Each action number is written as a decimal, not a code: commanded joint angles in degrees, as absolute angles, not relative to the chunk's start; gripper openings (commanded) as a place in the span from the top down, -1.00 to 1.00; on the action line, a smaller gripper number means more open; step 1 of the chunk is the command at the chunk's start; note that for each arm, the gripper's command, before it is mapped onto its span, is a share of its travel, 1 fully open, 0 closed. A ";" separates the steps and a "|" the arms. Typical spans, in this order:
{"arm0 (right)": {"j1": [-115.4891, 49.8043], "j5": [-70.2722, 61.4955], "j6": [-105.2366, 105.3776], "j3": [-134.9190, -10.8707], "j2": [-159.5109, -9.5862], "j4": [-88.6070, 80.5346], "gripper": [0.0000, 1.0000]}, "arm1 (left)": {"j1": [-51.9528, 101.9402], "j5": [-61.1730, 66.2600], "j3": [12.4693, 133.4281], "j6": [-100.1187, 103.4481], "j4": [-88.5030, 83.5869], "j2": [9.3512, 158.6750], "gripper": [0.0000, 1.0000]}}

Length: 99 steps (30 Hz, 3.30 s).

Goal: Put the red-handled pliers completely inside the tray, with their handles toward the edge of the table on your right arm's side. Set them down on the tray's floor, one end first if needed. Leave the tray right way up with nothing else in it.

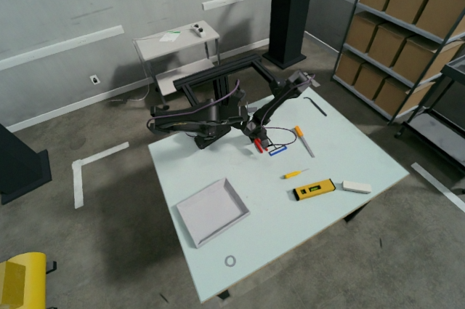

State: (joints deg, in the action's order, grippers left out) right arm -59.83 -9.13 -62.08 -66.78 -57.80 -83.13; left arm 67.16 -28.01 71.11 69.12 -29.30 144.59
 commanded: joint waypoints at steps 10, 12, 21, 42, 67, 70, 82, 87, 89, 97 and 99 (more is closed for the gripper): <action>-59.95 -10.64 -62.35 -67.91 -57.40 -85.08 -1.00 | 68.27 -27.75 67.79 68.21 -26.32 139.05 -0.23; -59.95 -10.64 -62.35 -67.91 -57.40 -85.08 -1.00 | 68.56 -27.53 68.43 69.27 -27.75 138.46 -0.23; -59.95 -10.64 -62.35 -67.91 -57.40 -85.08 -1.00 | 70.77 -26.92 72.36 71.61 -33.79 137.25 -0.30; -59.95 -10.64 -62.35 -67.91 -57.40 -85.08 -1.00 | 67.77 -17.51 69.59 37.13 -44.46 119.98 -0.30; -59.95 -10.50 -61.36 -68.48 -56.89 -84.78 -0.55 | 57.36 0.70 60.56 -30.03 -53.88 84.58 -0.30; -60.16 -9.53 -57.14 -67.66 -58.85 -82.27 -0.44 | 56.12 2.80 59.61 -37.37 -54.98 80.53 -0.30; -62.55 -1.77 -24.27 -62.47 -72.85 -67.57 -0.44 | 52.02 8.87 57.00 -57.53 -58.22 68.90 -0.30; -64.38 1.93 -10.49 -60.72 -80.53 -61.44 -0.44 | 50.94 10.17 56.57 -61.19 -59.01 66.51 -0.30; -65.08 3.43 -5.03 -59.99 -83.44 -59.06 -0.44 | 50.67 10.47 56.46 -62.07 -59.20 65.91 -0.30; -67.40 8.79 14.47 -57.40 -92.86 -50.67 -0.44 | 50.49 10.76 56.31 -62.85 -59.44 65.06 -0.30; -68.14 10.39 20.07 -56.47 -95.74 -48.22 -0.44 | 50.61 10.78 56.30 -62.88 -59.46 65.01 -0.30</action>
